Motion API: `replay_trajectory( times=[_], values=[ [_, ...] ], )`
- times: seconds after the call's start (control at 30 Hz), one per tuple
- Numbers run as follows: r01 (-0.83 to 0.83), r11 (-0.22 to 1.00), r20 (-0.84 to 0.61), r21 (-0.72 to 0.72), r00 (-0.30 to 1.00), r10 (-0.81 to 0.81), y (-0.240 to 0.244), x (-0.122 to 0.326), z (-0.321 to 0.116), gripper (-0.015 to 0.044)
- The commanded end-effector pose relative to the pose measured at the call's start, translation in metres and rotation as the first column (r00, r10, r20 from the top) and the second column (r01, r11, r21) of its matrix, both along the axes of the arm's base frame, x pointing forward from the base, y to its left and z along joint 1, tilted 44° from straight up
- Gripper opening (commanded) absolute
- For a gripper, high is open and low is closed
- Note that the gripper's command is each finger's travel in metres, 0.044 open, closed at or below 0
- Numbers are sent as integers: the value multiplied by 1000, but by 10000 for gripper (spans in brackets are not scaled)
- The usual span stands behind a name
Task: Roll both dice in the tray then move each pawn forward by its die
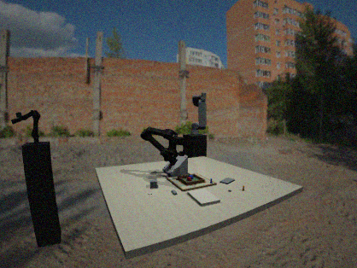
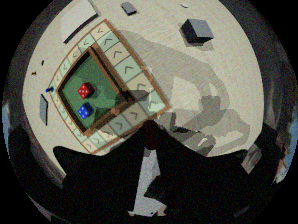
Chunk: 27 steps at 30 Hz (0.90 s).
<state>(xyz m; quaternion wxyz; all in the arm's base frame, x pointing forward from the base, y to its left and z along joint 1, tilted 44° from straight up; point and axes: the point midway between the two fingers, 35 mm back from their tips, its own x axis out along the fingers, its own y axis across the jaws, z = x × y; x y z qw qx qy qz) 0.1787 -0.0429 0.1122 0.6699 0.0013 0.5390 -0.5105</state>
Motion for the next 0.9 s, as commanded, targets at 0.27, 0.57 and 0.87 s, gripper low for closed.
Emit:
replay_trajectory(
  times=[0.27, 0.57, 0.87],
  values=[
    [10, 1000, 6, 3, 1000, -10, 9, 20, 10, 0],
    [9, 1000, 10, 12, 1000, -9, 1, 69, 5, 0],
    [9, 1000, 17, 20, 1000, -9, -14, 116, -7, 0]
  ],
)
